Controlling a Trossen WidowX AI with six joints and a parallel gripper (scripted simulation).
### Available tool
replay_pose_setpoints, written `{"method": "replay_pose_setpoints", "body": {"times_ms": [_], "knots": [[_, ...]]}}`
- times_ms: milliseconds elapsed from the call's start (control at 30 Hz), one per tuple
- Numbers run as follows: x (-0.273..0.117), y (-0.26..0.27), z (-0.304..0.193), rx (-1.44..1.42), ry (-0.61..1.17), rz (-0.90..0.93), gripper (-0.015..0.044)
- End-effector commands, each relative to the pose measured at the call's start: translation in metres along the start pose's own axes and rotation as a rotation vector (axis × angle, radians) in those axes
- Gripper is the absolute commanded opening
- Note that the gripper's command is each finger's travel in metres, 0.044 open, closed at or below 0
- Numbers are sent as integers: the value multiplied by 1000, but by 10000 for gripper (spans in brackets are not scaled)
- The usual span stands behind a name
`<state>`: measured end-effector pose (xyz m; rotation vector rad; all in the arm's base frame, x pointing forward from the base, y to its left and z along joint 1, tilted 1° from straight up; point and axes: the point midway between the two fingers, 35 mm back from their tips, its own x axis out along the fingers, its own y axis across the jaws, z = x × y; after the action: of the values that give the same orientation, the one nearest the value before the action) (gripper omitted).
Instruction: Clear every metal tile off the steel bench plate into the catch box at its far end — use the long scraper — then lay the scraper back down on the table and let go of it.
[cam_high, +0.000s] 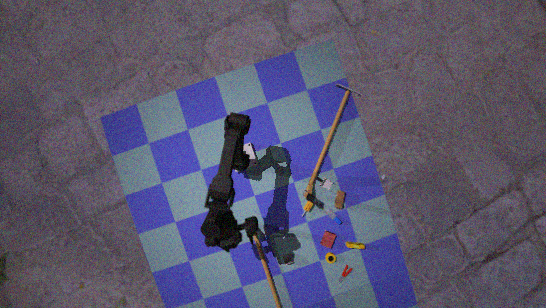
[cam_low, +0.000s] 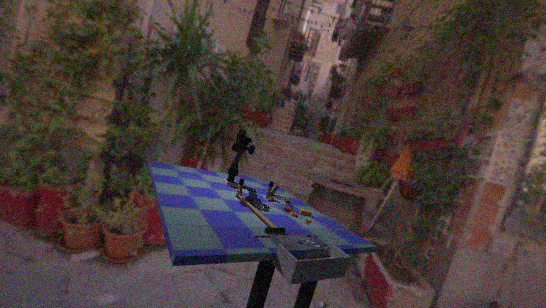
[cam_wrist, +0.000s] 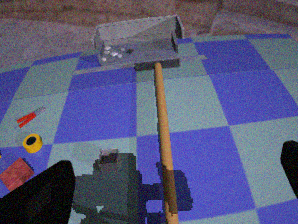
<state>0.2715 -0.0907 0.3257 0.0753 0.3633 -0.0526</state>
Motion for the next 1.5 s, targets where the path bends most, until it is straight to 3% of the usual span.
{"method": "replay_pose_setpoints", "body": {"times_ms": [0,767,1467], "knots": [[19,-4,-20,9,72,-7,440],[92,-3,-166,-25,540,-52,440],[59,1,-130,-31,523,-50,440]]}}
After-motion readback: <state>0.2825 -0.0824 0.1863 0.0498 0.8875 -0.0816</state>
